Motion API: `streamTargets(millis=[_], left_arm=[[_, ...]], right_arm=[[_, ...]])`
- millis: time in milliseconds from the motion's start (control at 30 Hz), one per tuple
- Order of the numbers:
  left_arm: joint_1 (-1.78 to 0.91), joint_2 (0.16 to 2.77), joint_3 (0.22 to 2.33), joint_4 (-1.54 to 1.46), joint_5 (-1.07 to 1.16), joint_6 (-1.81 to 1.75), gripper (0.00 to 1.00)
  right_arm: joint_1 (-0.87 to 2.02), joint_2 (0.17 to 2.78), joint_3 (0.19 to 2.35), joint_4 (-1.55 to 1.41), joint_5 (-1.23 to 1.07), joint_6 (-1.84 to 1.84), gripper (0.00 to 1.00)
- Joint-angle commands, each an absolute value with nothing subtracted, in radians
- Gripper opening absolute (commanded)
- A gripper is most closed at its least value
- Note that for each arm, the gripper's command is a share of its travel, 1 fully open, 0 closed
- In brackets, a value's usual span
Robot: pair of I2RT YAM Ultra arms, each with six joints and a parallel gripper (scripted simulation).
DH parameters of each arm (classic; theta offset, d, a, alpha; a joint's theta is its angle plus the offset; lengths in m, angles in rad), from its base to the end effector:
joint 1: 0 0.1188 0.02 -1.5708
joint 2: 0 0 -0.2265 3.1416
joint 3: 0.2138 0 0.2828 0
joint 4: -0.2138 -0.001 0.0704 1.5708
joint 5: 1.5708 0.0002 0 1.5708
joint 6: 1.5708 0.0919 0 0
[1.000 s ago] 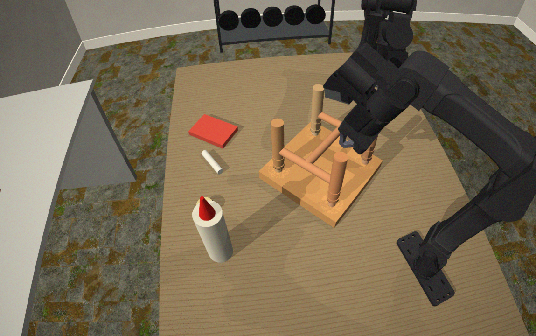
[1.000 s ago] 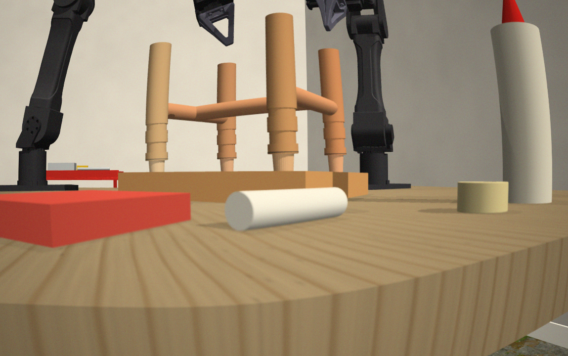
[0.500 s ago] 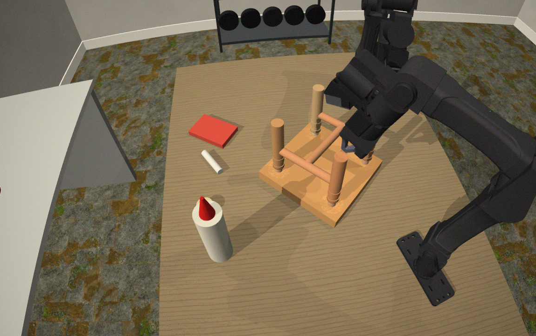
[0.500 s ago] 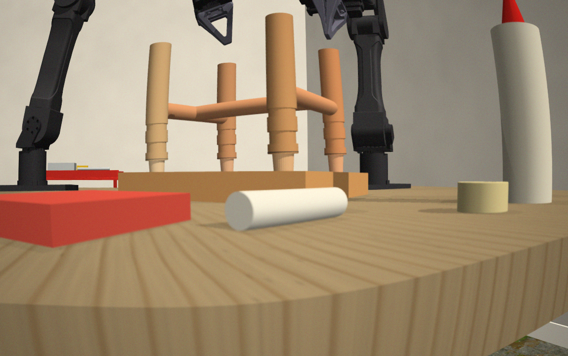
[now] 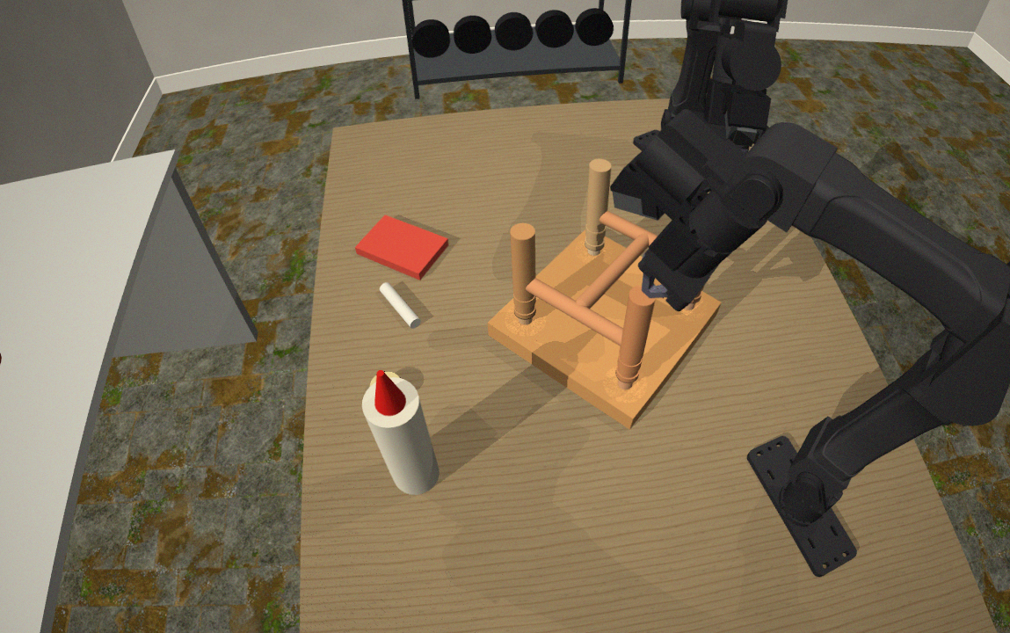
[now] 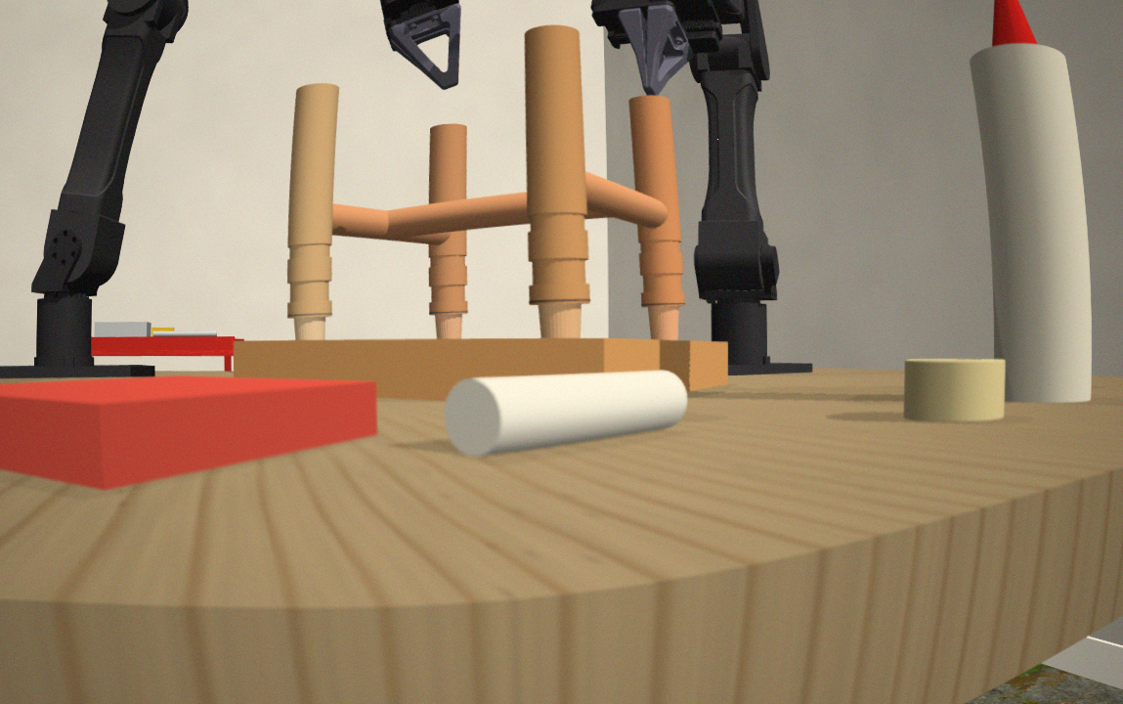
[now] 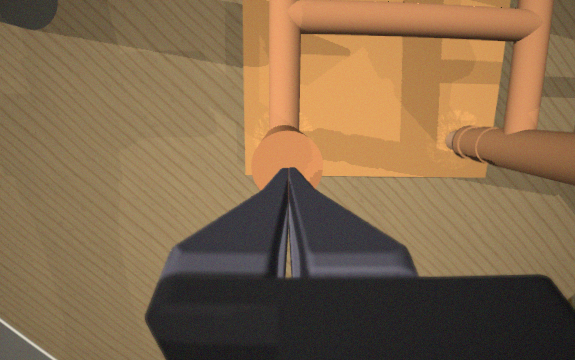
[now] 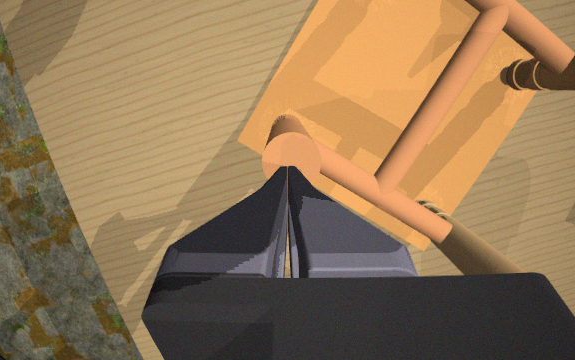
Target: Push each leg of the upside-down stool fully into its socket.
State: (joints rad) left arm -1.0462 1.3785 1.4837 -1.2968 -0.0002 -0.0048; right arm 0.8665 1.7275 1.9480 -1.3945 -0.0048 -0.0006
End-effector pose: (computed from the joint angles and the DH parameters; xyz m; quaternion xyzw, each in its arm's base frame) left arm 0.1537 -0.2636 0.2790 0.4886 0.8519 -0.0945 0.1631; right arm 0.2413 0.2863 0.3118 -0.4123 0.8895 0.0848 0.1779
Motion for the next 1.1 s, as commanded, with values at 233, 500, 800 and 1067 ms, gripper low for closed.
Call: streamTargets(millis=[233,500,800,1067], left_arm=[[-1.041,1.347,1.487,-1.259,-0.008,0.001,0.0],[-1.041,1.345,1.487,-1.259,-0.008,0.0,0.0],[-1.041,1.345,1.487,-1.259,-0.008,0.0,0.0],[-1.041,1.345,1.487,-1.259,-0.008,0.0,0.0]], right_arm=[[0.858,1.697,1.913,-1.362,-0.003,-0.005,0.0],[0.86,1.68,1.844,-1.313,-0.001,-0.008,0.0],[0.852,1.657,1.769,-1.255,0.001,-0.008,0.0],[0.872,1.64,1.733,-1.227,0.001,-0.008,0.0]])
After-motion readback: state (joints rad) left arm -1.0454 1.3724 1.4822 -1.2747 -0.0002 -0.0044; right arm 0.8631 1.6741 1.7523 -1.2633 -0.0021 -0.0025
